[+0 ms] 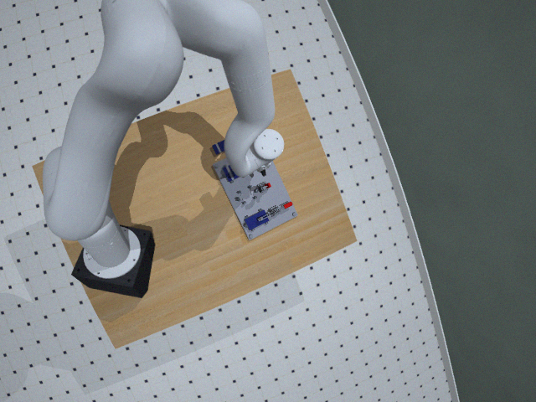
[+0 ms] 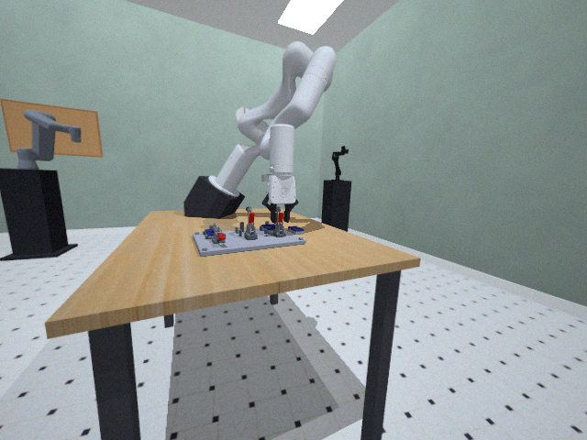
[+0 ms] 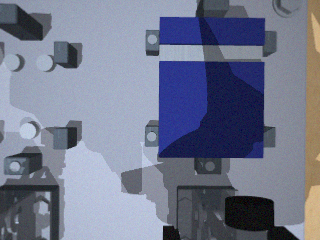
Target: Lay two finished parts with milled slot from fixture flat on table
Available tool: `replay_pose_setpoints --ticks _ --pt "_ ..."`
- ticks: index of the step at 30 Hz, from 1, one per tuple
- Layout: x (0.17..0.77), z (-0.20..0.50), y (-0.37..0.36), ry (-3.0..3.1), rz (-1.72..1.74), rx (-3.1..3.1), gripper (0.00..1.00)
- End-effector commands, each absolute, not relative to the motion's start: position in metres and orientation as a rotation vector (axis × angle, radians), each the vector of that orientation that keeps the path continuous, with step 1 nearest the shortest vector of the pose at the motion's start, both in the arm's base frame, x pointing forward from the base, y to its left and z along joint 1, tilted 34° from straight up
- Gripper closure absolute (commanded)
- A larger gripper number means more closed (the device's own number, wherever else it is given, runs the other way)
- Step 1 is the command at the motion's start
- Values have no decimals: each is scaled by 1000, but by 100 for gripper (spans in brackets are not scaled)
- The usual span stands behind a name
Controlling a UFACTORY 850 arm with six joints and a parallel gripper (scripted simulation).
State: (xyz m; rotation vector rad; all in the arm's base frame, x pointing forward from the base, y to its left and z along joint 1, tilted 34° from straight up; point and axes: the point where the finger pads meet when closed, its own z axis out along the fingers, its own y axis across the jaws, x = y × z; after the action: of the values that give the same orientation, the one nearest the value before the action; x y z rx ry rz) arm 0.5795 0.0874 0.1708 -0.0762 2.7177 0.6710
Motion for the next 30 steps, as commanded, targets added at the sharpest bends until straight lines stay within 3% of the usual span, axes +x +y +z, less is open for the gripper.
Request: replay_pose_setpoints --ticks 1,30 --pt "580 171 87 2717 671 -76 52" --pt "565 211 65 2717 671 -76 52"
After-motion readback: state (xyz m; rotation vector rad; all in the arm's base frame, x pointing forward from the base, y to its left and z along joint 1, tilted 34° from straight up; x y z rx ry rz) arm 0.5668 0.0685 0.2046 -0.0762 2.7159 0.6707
